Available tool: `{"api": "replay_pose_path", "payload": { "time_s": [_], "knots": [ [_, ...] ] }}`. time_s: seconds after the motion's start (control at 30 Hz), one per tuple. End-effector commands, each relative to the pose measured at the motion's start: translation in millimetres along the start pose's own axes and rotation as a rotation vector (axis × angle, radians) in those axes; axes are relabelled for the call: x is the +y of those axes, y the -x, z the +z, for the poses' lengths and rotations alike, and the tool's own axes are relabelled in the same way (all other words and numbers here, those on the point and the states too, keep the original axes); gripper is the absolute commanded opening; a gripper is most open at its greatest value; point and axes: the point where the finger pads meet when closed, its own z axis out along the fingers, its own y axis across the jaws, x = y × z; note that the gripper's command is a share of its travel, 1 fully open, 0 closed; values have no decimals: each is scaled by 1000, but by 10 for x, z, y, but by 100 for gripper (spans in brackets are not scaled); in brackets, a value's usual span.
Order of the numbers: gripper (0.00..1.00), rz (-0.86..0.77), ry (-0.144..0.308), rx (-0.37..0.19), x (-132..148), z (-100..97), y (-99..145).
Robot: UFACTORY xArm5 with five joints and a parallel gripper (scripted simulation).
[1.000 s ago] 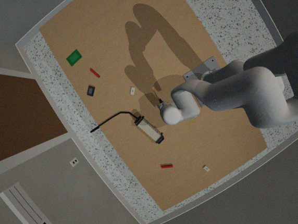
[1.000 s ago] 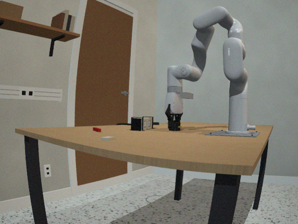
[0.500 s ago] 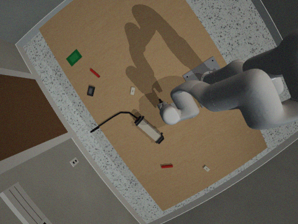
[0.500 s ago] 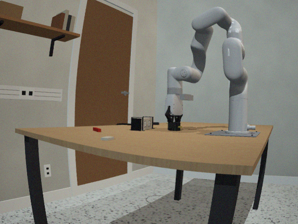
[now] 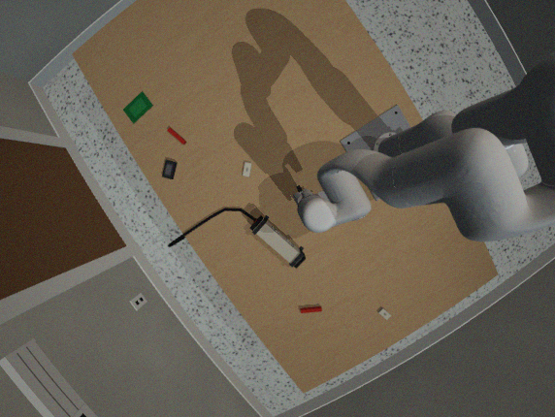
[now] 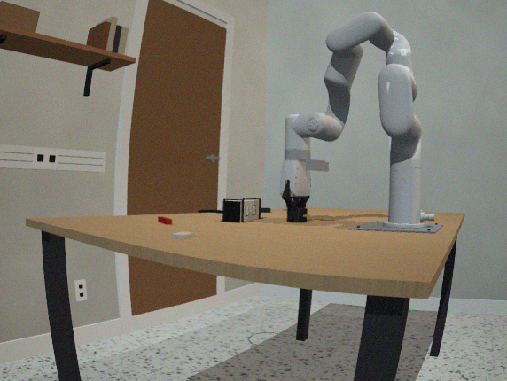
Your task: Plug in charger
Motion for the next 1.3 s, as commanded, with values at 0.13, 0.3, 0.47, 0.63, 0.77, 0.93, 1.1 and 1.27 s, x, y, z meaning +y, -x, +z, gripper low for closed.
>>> {"api": "replay_pose_path", "payload": {
  "time_s": [0.13,0.3,0.47,0.63,0.77,0.93,1.1,1.27],
  "knots": [
    [0,0,0,-3,1,-7,11],
    [0,0,0,-3,1,-10,11],
    [0,0,0,-3,1,-20,11],
    [0,0,0,-3,1,-61,12],
    [0,0,0,-3,1,-115,12],
    [0,0,0,-3,1,-182,12],
    [0,0,0,-3,1,-254,13],
    [0,0,0,-3,1,-338,14]
  ]
}}
